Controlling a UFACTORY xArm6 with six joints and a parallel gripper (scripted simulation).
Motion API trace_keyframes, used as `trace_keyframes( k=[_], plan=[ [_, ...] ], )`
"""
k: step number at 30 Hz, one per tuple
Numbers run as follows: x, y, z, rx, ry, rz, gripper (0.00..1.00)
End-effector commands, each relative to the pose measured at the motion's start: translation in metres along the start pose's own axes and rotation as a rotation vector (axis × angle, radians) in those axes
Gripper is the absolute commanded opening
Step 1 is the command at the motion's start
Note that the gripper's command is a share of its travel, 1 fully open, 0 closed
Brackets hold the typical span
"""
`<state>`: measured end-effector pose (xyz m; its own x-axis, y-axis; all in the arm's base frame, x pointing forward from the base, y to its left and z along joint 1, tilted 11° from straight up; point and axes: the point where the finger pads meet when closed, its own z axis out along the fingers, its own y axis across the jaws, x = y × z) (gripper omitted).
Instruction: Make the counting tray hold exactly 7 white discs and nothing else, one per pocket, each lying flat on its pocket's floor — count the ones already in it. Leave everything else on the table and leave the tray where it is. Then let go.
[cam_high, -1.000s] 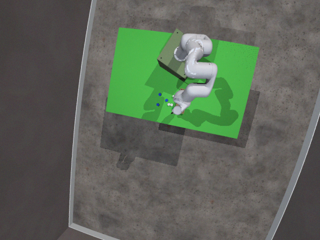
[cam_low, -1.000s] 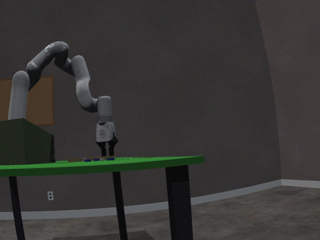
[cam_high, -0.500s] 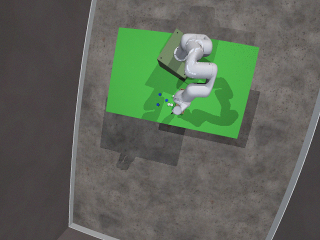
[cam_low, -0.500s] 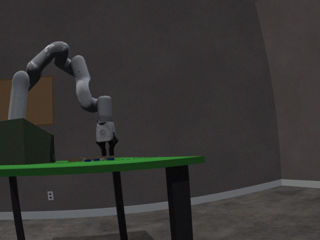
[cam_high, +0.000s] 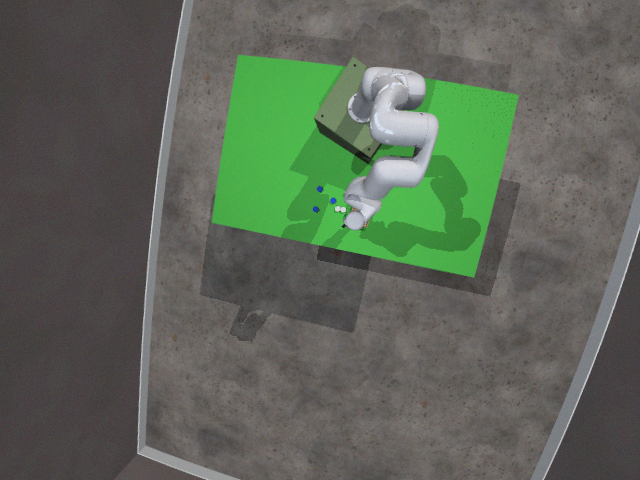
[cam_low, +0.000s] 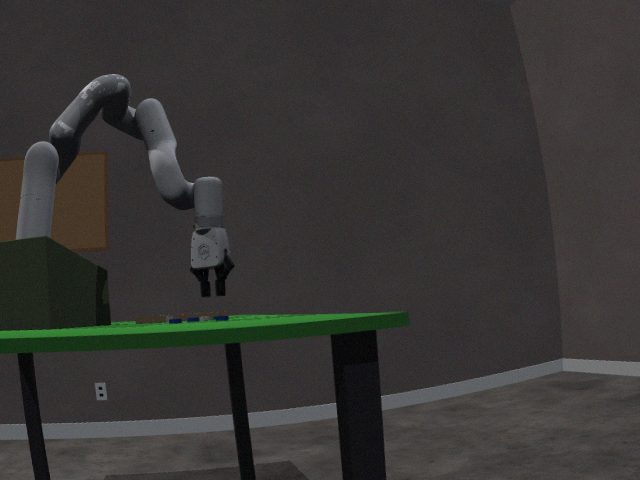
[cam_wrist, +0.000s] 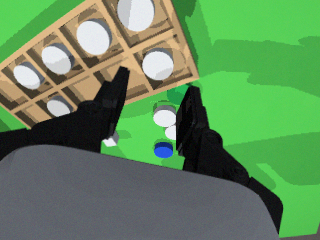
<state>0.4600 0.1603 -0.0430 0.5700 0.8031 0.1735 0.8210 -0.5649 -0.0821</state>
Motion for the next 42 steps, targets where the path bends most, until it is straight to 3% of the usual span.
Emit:
trace_keyframes(
  k=[1,4,7,42],
  plan=[
    [0.003,0.003,-0.009,-0.008,0.008,-0.002,0.47],
    [0.004,0.002,-0.046,-0.007,0.009,-0.002,0.47],
    [0.003,0.002,-0.06,-0.008,0.008,-0.002,0.47],
    [0.003,0.002,-0.06,-0.008,0.008,-0.002,0.47]
  ],
)
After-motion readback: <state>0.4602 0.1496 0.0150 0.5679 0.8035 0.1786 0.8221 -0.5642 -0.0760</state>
